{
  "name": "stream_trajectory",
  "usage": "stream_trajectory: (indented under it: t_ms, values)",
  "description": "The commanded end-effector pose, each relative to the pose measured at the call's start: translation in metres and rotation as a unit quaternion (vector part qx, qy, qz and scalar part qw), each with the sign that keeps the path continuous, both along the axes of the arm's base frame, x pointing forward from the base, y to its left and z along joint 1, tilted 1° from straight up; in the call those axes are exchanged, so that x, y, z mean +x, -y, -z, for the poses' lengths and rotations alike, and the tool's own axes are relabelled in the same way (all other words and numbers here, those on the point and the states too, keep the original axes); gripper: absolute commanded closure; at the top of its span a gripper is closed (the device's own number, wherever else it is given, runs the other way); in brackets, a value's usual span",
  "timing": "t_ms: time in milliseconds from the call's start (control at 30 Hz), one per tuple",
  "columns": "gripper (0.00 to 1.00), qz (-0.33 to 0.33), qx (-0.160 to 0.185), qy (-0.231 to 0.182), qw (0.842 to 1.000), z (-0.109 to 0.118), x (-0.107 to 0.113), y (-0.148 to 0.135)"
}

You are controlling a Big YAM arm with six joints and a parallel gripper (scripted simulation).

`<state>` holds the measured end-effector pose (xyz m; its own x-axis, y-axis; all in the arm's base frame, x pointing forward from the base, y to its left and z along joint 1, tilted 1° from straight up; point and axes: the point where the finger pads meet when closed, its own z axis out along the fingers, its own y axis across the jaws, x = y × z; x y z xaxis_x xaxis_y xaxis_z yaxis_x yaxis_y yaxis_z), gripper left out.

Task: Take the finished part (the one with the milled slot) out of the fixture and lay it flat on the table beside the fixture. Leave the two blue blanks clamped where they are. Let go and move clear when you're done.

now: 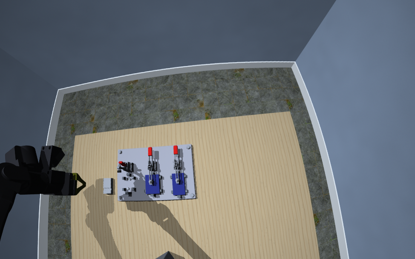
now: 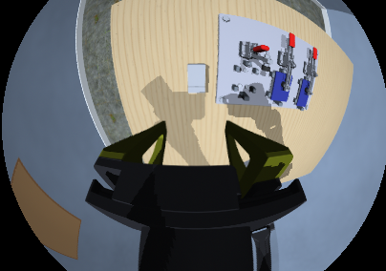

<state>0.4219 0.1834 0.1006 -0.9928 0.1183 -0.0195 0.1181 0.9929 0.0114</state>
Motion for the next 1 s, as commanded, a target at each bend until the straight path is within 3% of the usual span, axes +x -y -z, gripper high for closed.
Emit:
stream_trajectory:
  t_ms: [0, 967]
  values:
    - [0.36, -0.003, 0.008, 0.015, 1.000, -0.0141, 0.0206, -0.0108]
    - [0.36, -0.003, 0.004, 0.006, 1.000, -0.0070, 0.0138, -0.0071]
